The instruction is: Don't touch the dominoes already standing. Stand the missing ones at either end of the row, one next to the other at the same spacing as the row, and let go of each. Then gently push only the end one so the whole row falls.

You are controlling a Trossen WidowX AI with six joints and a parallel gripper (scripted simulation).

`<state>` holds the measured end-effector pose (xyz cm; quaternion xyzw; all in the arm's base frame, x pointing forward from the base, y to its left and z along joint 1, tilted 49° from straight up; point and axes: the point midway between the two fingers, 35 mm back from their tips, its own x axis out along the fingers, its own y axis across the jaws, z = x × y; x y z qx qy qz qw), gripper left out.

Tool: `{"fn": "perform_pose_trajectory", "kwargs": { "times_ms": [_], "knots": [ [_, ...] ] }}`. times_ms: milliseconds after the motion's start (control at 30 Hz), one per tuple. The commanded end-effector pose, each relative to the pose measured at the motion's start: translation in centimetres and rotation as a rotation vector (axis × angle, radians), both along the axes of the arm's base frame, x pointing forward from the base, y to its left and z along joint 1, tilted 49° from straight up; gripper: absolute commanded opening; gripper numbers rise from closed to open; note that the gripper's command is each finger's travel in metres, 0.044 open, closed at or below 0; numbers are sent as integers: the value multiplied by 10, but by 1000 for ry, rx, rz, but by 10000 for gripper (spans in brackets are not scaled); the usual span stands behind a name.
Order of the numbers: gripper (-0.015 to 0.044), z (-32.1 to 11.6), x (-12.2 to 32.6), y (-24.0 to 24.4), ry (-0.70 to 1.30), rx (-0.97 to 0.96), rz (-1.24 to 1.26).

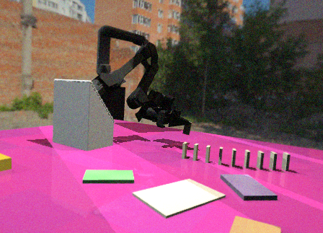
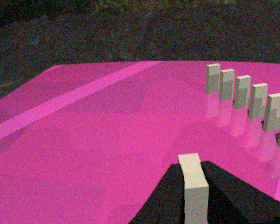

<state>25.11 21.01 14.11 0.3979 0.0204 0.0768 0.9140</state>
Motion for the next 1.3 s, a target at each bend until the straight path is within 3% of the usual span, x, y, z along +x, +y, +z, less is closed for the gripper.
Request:
{"fn": "perform_pose_trajectory", "kwargs": {
  "times_ms": [0,800,1267],
  "knots": [
    [23,-8,2,10,4,3,-5],
    [23,-33,3,32,16,-7,-7],
    [391,-33,3,32,16,-7,-7]
  ]
}}
